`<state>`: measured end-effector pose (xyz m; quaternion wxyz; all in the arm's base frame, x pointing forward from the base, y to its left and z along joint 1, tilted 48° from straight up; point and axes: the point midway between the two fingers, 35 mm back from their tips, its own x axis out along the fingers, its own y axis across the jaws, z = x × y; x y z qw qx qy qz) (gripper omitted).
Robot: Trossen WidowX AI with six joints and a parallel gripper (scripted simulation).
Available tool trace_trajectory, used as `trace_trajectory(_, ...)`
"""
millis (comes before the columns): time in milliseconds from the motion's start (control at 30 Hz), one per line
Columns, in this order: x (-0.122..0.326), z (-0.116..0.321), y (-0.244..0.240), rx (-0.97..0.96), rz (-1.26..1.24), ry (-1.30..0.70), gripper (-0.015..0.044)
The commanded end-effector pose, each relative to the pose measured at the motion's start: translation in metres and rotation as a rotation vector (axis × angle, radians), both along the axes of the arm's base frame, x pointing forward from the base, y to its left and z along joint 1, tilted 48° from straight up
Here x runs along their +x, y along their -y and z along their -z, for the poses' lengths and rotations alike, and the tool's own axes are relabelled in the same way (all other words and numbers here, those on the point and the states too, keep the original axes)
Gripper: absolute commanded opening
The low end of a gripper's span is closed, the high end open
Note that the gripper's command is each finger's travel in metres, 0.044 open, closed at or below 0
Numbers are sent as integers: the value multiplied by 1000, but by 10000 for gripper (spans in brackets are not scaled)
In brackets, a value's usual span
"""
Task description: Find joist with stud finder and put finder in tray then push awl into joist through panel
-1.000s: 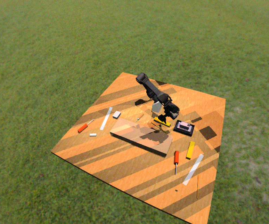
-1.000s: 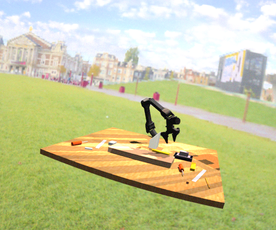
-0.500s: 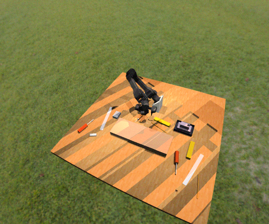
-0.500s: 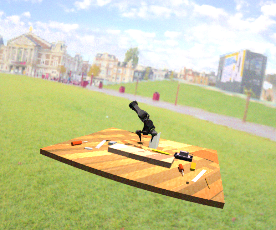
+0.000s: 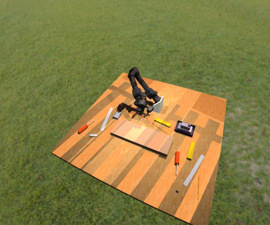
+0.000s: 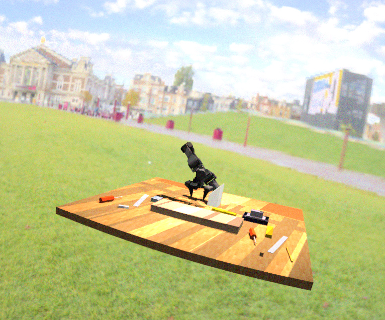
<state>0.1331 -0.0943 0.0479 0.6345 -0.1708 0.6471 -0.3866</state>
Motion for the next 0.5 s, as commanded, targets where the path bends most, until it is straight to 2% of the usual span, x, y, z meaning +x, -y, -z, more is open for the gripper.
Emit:
trace_trajectory(0, 0, -2, 2, -6, 8, 7, 440)
trace_trajectory(467, 4, 5, 13, -2, 7, 8, 440)
